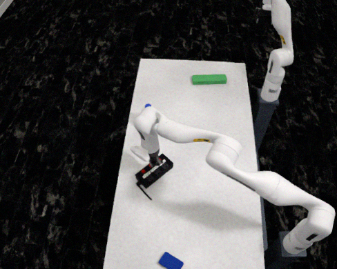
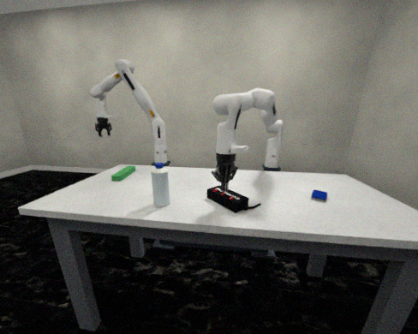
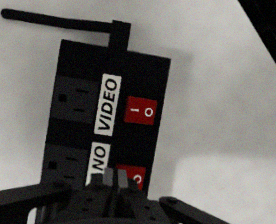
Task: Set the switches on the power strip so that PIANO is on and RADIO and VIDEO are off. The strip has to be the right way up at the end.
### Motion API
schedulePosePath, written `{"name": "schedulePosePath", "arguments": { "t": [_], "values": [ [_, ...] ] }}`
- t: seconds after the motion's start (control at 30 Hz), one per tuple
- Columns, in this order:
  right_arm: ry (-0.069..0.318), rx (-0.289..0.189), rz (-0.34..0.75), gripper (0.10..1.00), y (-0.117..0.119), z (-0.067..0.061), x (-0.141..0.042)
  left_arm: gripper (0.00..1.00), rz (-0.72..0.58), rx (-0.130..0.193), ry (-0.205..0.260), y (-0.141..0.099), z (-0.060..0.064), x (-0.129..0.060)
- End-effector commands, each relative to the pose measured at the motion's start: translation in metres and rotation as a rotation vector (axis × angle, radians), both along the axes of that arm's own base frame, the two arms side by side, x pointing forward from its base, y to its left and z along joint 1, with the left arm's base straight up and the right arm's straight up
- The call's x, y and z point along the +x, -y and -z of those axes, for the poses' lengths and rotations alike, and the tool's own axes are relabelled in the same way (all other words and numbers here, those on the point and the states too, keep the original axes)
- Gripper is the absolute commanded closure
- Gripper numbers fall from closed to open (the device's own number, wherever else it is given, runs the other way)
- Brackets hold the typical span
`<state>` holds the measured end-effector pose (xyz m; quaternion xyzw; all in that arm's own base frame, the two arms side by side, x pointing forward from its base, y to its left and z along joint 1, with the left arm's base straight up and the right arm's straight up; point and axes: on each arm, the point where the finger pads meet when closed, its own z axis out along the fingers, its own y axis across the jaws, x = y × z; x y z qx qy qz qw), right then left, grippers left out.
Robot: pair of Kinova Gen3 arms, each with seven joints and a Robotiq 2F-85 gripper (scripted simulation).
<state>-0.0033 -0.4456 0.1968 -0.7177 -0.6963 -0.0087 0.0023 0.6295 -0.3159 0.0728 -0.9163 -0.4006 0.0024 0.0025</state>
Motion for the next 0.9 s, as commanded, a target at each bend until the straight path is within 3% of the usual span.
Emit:
{"name": "schedulePosePath", "arguments": {
  "t": [0.0, 0.87],
  "values": [
    [0.0, -0.002, 0.0, 0.099, 0.0004, -0.0008, 0.0, 0.902, -0.011, 0.001, 0.005, -0.0027, 0.0018, 0.0027],
    [0.0, -0.002, 0.0, 0.099, 0.0004, -0.0008, 0.0, 0.902, -0.012, 0.003, 0.003, -0.0039, 0.0008, 0.0049]
  ]
}}
